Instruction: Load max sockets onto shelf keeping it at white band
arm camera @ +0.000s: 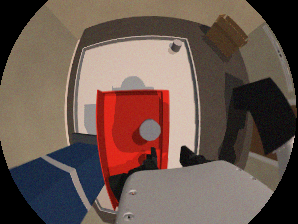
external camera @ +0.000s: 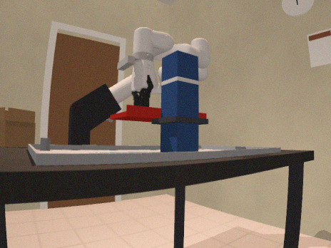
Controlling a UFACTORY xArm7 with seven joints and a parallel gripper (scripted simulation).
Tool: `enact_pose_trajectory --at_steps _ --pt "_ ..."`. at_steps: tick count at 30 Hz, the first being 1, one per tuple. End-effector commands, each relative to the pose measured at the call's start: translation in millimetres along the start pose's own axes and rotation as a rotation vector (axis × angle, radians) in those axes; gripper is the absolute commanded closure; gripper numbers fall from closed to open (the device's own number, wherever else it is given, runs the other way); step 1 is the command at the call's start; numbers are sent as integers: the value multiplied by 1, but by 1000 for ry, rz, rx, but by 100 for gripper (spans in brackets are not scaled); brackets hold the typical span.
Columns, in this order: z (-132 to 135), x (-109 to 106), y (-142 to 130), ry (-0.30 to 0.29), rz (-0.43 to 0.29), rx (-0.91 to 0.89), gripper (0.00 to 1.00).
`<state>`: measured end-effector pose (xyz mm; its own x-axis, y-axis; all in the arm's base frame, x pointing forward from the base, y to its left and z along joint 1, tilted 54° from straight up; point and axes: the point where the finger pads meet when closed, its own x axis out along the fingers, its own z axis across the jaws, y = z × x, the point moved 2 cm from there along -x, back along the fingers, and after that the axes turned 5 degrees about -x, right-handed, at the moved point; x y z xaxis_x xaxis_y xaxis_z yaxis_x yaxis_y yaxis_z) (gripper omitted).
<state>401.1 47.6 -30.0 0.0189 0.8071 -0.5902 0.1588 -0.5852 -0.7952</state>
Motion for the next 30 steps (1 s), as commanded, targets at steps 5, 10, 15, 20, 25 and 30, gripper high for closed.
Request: enact_pose_trajectory --at_steps 5,10,15,20,25,30 --pt "-1 18 1 3 2 0 53" --pt "-1 23 1 3 2 0 53" --pt "-1 24 1 3 2 0 53" --pt "-1 26 1 3 2 0 53" --pt "-1 30 1 3 2 0 53" --pt "-1 30 1 3 2 0 53"
